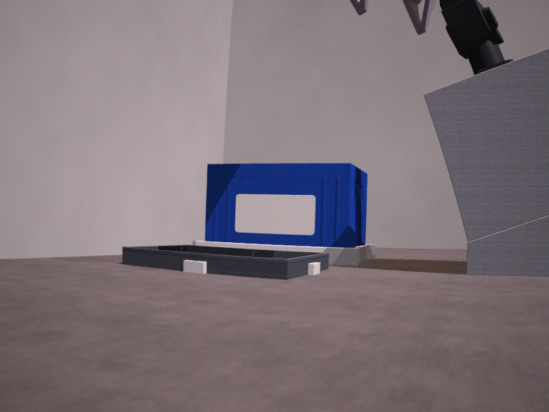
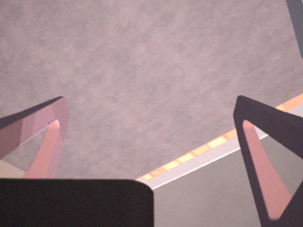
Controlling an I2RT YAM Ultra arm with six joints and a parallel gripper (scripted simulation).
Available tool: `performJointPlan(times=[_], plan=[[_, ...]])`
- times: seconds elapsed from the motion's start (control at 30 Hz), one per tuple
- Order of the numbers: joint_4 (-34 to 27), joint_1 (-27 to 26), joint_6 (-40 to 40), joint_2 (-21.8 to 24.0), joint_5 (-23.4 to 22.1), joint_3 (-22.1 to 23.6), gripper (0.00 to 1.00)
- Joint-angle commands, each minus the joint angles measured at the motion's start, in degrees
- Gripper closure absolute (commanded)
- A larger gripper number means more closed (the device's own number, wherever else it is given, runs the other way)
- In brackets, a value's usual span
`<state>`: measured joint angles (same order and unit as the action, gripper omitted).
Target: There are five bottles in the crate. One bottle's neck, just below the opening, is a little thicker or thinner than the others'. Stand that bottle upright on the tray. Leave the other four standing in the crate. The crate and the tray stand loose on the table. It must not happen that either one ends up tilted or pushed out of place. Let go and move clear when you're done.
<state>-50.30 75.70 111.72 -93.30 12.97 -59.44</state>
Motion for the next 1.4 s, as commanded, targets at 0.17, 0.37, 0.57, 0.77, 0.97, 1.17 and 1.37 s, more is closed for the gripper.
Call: performJointPlan(times=[0.17, 0.37, 0.57, 0.77, 0.97, 1.17, 1.37], plan=[[-0.4, 0.4, 0.0, 0.8, 0.4, -0.7, 0.0], [-0.4, 0.4, 0.0, 0.8, 0.4, -0.7, 0.0], [0.0, 0.1, 0.0, 0.3, 0.0, -0.2, 0.0], [0.7, -2.4, 0.0, -1.0, -0.7, -1.8, 0.0], [1.4, -10.5, 0.0, -2.2, -1.9, -3.5, 0.0], [1.5, -19.9, -0.1, -4.1, -3.7, -6.0, 0.0], [2.6, -31.8, -0.1, -6.3, -5.8, -8.9, 0.0]])
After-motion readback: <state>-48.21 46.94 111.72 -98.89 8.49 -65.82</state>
